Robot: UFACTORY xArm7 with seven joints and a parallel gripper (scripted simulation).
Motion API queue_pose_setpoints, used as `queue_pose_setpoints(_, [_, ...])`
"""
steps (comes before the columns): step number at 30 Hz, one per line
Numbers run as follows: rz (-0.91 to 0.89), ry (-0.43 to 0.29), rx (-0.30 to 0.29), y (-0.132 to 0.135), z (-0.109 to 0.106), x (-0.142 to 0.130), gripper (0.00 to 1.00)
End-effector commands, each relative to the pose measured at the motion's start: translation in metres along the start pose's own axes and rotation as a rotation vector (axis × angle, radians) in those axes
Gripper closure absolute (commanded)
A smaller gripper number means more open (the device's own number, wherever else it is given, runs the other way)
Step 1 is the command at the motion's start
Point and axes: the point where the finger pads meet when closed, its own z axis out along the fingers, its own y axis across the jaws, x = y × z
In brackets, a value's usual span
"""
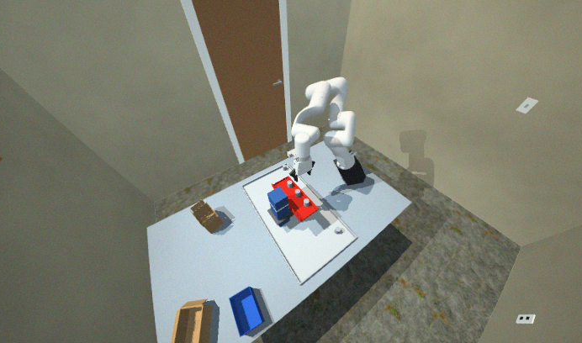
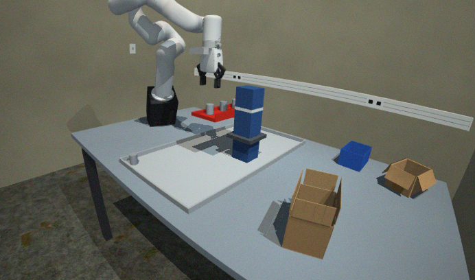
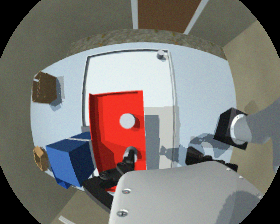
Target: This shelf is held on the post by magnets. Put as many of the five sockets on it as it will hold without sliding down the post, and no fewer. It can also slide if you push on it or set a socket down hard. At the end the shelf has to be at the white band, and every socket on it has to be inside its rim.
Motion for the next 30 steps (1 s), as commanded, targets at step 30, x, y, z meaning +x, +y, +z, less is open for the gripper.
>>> queue_pose_setpoints(30, [0.109, -0.062, 0.508, 0.119, -0.166, -0.091, 0.0])
